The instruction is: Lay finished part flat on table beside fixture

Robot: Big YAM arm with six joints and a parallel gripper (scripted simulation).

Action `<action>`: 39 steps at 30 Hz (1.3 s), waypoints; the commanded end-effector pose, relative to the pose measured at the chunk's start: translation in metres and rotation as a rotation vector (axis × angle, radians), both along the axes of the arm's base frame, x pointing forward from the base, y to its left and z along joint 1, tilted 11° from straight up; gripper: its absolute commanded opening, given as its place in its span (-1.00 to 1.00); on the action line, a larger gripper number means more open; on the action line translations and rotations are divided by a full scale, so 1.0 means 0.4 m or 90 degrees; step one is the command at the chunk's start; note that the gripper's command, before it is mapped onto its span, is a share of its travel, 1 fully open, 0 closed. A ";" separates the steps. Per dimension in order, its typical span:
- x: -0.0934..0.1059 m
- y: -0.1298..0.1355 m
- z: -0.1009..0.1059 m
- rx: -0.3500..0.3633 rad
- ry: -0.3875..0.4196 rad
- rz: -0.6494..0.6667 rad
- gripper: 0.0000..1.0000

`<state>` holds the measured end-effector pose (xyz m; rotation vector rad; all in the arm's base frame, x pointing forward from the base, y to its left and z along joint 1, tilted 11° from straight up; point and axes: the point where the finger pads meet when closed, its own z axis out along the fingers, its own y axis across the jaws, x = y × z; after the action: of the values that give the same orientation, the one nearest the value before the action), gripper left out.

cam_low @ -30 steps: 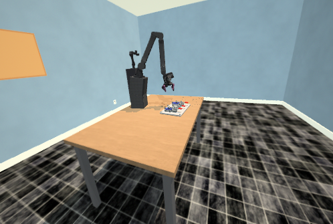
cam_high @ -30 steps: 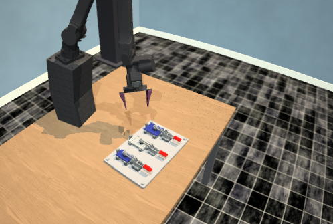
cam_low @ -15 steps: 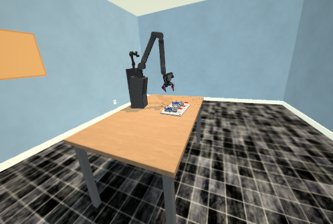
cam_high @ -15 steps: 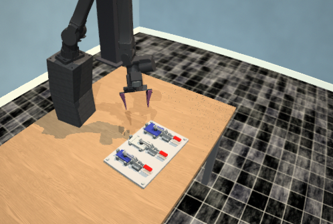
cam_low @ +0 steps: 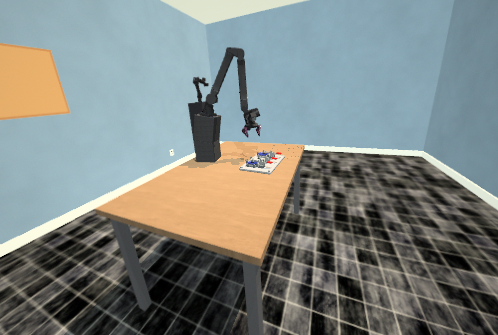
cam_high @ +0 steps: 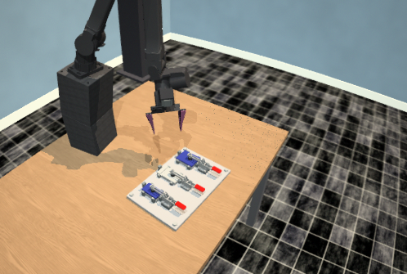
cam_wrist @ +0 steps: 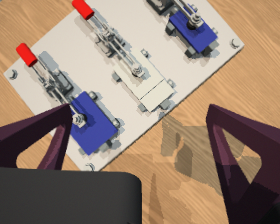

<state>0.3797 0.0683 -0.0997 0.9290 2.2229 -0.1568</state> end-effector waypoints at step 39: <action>0.041 -0.042 -0.025 -0.007 0.259 0.255 1.00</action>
<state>0.4032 0.0478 -0.1025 0.5057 2.7036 -0.1683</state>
